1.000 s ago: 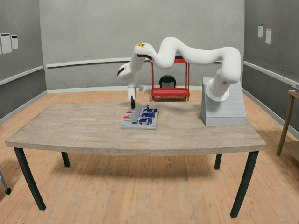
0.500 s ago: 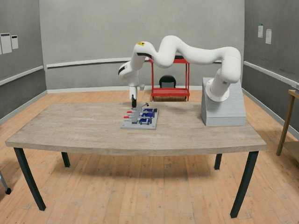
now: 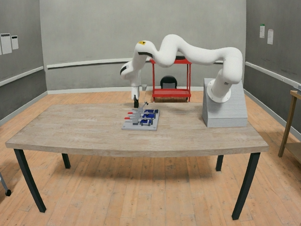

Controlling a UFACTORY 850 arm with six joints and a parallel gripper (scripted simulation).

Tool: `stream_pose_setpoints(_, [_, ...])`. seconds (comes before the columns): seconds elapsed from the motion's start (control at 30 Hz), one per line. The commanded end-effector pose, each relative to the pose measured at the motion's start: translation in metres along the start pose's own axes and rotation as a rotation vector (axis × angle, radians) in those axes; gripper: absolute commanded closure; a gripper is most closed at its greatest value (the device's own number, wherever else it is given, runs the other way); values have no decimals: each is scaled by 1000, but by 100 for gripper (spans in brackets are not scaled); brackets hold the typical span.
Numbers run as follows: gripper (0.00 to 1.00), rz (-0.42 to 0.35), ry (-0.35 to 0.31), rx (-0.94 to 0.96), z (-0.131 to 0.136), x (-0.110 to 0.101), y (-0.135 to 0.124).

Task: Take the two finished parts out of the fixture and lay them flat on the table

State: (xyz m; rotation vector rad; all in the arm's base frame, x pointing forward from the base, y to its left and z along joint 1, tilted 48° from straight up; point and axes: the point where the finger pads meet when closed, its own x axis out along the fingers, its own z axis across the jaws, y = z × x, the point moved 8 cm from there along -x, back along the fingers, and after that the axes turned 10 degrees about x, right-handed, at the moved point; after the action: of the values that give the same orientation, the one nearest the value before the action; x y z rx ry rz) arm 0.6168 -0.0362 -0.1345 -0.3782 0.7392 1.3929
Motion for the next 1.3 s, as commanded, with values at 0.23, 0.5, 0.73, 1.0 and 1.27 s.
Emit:
stream_pose_setpoints(0.23, [100,-1,0,0,-1,-3,8])
stream_pose_setpoints(0.5, [100,-1,0,0,-2,-4,11])
stream_pose_setpoints(0.73, [100,-1,0,0,-3,-4,15])
stream_pose_setpoints(1.0, [100,-1,0,0,-3,-4,18])
stream_pose_setpoints(1.27, [100,-1,0,0,-4,-4,20])
